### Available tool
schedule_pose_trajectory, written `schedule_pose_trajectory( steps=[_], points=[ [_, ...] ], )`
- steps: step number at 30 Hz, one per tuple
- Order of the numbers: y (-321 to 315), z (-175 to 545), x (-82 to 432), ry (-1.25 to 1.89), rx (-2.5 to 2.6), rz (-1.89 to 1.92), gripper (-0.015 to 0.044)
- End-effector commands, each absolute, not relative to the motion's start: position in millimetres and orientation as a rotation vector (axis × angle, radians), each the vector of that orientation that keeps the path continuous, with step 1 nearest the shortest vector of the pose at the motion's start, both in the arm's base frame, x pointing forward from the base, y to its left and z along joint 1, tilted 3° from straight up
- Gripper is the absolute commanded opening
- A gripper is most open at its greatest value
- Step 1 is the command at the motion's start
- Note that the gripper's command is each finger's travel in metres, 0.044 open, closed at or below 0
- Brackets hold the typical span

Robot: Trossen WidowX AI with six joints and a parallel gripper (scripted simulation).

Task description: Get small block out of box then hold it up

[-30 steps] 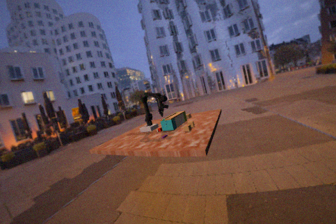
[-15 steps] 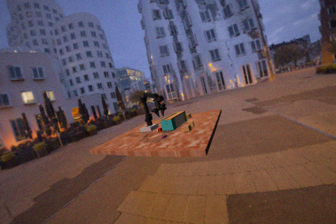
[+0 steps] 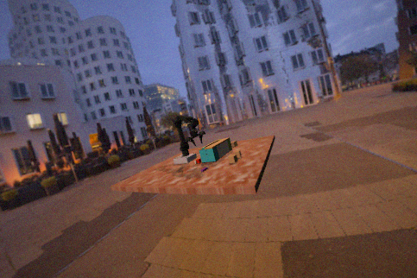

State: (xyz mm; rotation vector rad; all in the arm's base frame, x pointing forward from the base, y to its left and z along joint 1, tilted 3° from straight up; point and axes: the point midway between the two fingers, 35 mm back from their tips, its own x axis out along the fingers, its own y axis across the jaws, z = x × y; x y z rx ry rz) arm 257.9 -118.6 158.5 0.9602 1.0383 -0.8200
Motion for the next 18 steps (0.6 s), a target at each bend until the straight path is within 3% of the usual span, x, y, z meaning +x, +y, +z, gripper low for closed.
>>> schedule_pose_trajectory(
  steps=[1, 18],
  points=[
    [-130.2, 154.4, 243.2, 0.623, 1.835, -1.259, 0.0285],
    [-141.4, 158.4, 232.9, -0.039, 2.695, -1.617, 0.0285]
  ],
)
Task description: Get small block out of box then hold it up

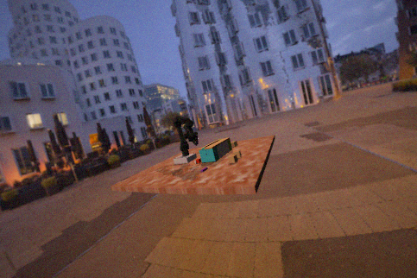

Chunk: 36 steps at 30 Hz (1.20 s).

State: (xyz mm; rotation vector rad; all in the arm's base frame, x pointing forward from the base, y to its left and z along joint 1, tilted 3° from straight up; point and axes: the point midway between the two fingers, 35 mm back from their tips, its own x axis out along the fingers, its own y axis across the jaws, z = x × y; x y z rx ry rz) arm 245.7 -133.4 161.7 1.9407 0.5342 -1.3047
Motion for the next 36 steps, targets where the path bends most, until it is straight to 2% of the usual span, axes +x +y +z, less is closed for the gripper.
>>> schedule_pose_trajectory(
  steps=[1, 22, 29, 36],
  points=[
    [-141.5, 158.4, 232.7, -0.055, 2.711, -1.623, 0.0285],
    [-141.9, 156.3, 233.2, -0.057, 2.713, -1.623, 0.0285],
    [-142.8, 72.5, 240.1, -0.057, 2.714, -1.623, 0.0285],
    [-141.8, 63.2, 239.6, -0.057, 2.714, -1.624, 0.0285]
  ],
)
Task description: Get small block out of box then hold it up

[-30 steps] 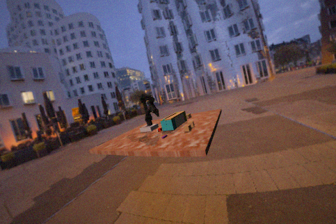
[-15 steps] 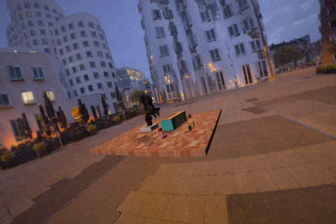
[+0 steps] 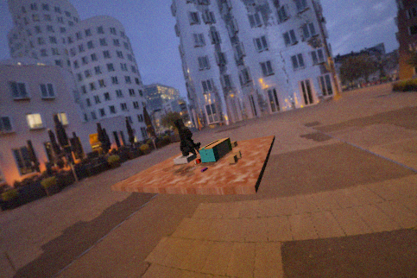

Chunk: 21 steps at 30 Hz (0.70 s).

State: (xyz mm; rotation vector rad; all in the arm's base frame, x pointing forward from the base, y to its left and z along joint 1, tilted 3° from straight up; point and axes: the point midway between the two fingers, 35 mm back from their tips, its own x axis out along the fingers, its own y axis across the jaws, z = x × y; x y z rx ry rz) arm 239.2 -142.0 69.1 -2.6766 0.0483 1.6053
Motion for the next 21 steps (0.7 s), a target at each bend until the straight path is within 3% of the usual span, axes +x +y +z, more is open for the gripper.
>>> schedule_pose_trajectory(
  steps=[1, 21],
  points=[
    [-141.9, 61.9, 239.8, 0.056, -2.677, 1.602, 0.0285],
    [-141.9, 29.5, 242.9, 0.056, -2.677, 1.602, 0.0285]
  ],
)
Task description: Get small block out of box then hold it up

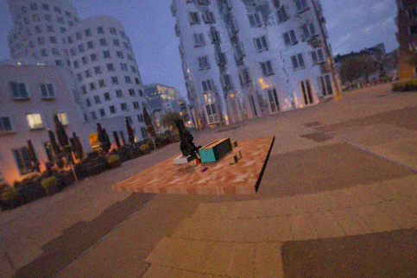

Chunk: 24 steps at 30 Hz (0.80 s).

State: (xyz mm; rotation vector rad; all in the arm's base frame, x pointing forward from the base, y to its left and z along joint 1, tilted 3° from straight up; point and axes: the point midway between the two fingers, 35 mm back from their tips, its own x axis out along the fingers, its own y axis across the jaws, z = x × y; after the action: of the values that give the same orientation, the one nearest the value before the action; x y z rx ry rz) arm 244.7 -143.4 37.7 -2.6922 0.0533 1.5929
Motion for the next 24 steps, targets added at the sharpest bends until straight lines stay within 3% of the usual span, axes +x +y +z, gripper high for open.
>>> schedule_pose_trajectory(
  steps=[1, 18, 24],
  points=[
    [-141.8, 27.9, 243.0, 0.056, -2.677, 1.602, 0.0285],
    [-139.3, 3.8, 242.2, 0.056, -2.676, 1.602, 0.0285],
    [-139.3, 3.8, 242.2, 0.056, -2.676, 1.602, 0.0128]
  ],
)
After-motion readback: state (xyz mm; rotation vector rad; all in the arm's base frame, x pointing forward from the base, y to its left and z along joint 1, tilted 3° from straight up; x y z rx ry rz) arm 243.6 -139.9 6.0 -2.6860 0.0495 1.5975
